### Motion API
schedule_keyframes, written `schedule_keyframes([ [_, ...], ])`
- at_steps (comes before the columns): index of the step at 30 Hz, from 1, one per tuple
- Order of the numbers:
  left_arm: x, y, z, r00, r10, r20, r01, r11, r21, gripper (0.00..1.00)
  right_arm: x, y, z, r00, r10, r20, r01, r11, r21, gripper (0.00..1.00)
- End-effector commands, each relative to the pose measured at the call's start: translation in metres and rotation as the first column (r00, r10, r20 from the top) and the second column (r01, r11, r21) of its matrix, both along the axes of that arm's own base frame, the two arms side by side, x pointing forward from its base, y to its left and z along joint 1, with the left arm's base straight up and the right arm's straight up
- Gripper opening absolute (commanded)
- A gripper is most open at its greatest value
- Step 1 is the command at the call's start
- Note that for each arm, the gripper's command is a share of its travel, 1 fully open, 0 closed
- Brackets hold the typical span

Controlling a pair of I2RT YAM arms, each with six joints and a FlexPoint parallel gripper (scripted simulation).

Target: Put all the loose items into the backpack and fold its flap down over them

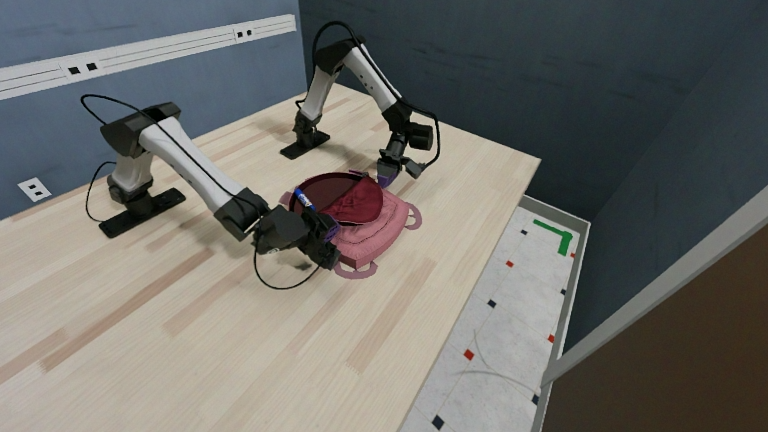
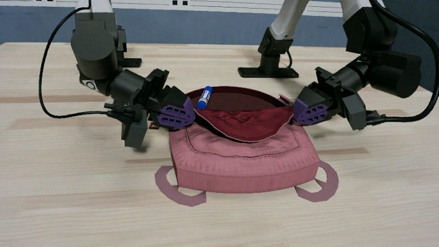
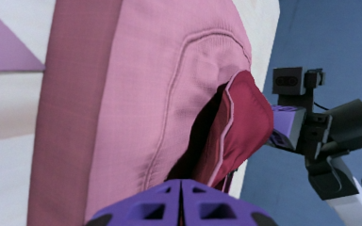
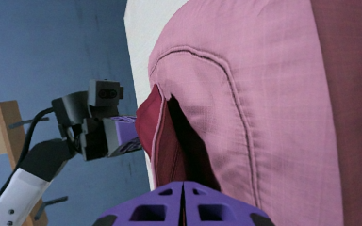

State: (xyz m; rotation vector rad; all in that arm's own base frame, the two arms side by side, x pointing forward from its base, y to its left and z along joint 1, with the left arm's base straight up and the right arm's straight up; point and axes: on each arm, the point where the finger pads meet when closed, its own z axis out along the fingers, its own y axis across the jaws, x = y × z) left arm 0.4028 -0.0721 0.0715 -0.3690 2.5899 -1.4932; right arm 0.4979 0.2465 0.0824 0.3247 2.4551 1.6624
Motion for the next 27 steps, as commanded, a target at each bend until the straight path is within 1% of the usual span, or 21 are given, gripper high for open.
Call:
schedule_keyframes([
  [1, 0.002, -0.013, 0.002, 1.000, -0.017, 0.019, 0.017, 1.000, 0.001, 0.00, 0.003, 0.016, -0.006, 1.000, 0.012, -0.004, -0.012, 1.000, -0.002, 0.00],
  [6, 0.002, -0.018, -0.007, 1.000, -0.018, 0.001, 0.018, 1.000, -0.004, 0.00, 0.004, 0.021, -0.008, 1.000, 0.012, -0.006, -0.012, 1.000, -0.002, 0.00],
  [8, 0.002, -0.018, -0.007, 1.000, -0.018, 0.001, 0.018, 1.000, -0.004, 0.00, 0.004, 0.021, -0.008, 1.000, 0.012, -0.006, -0.012, 1.000, -0.002, 0.00],
  [9, 0.006, -0.018, -0.005, 1.000, -0.018, 0.011, 0.018, 1.000, -0.005, 0.00, 0.002, 0.021, -0.011, 1.000, 0.013, -0.022, -0.013, 1.000, -0.006, 0.00],
  [11, 0.002, -0.020, -0.012, 1.000, -0.017, -0.010, 0.017, 1.000, -0.008, 0.00, 0.004, 0.024, -0.010, 1.000, 0.013, -0.007, -0.013, 1.000, -0.002, 0.00],
  [21, 0.004, -0.029, -0.017, 1.000, -0.019, -0.009, 0.019, 1.000, -0.013, 0.00, 0.006, 0.033, -0.014, 1.000, 0.013, -0.009, -0.013, 1.000, -0.002, 0.00],
  [22, 0.004, -0.031, -0.017, 1.000, -0.019, -0.010, 0.019, 1.000, -0.011, 0.00, 0.007, 0.035, -0.013, 1.000, 0.013, 0.002, -0.013, 1.000, 0.001, 0.00],
  [23, 0.004, -0.032, -0.012, 1.000, -0.019, 0.005, 0.019, 1.000, -0.011, 0.00, 0.006, 0.036, -0.013, 1.000, 0.013, 0.000, -0.013, 1.000, 0.000, 0.00],
  [25, 0.004, -0.032, -0.012, 1.000, -0.019, 0.005, 0.019, 1.000, -0.011, 0.00, 0.006, 0.036, -0.013, 1.000, 0.013, 0.000, -0.013, 1.000, 0.000, 0.00],
  [26, 0.005, -0.033, -0.005, 1.000, -0.020, 0.022, 0.020, 1.000, -0.009, 0.00, 0.003, 0.037, -0.016, 1.000, 0.013, -0.023, -0.013, 1.000, -0.006, 0.00],
  [27, 0.005, -0.034, 0.001, 0.999, -0.020, 0.039, 0.020, 1.000, -0.007, 0.00, 0.003, 0.038, -0.016, 1.000, 0.013, -0.023, -0.013, 1.000, -0.006, 0.00],
])
